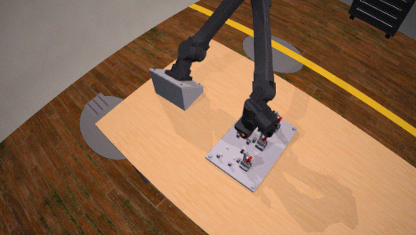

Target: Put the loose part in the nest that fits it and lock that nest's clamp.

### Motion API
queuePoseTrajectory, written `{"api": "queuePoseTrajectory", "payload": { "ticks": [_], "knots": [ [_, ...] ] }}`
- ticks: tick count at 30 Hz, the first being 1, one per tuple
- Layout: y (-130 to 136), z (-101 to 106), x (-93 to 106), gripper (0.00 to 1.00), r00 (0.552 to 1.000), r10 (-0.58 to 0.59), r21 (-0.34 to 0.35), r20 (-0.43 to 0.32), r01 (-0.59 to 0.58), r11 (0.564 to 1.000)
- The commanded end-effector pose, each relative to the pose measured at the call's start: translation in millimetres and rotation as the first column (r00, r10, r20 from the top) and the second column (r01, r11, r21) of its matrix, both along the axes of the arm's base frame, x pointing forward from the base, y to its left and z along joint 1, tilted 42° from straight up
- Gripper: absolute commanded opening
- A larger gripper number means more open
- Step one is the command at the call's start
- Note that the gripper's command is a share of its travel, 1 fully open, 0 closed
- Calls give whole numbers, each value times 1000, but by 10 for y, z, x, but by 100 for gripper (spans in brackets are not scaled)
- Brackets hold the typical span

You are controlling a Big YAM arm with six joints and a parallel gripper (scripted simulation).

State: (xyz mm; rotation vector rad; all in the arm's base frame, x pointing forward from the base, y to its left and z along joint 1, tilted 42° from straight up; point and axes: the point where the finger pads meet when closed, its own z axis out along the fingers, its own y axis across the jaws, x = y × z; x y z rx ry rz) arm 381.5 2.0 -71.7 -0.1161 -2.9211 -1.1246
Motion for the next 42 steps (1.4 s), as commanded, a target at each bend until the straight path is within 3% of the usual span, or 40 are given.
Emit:
{"api": "queuePoseTrajectory", "payload": {
  "ticks": [1,42],
  "knots": [
    [-72,-27,150,0,1000,-14,-6,21,14,1000],
    [-92,-46,178,0,1000,-9,-7,24,9,1000]
  ]
}}
